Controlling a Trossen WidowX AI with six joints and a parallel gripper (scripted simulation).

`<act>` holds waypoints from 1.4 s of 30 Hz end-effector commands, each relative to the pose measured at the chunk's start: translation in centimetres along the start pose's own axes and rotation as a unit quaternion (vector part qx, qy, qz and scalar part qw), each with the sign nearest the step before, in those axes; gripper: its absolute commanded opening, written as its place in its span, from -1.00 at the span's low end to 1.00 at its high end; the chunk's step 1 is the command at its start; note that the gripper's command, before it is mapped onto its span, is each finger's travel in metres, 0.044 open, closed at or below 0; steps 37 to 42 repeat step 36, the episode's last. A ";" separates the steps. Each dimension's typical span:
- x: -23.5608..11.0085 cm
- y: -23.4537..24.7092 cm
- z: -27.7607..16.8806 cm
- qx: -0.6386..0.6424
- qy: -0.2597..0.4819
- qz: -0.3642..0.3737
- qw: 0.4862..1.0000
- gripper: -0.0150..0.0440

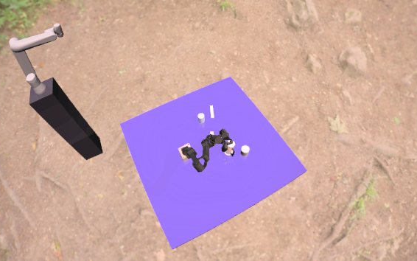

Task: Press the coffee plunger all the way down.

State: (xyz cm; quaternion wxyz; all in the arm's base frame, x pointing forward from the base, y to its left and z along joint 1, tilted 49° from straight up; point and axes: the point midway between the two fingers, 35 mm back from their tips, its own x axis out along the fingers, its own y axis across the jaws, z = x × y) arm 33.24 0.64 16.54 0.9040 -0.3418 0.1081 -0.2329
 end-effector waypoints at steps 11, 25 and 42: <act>0.0 0.0 0.0 -0.001 0.001 0.000 1.000 0.88; -5.3 -0.4 5.9 -0.006 0.009 -0.001 1.000 1.00; -5.4 -0.3 5.8 -0.007 0.009 0.000 1.000 1.00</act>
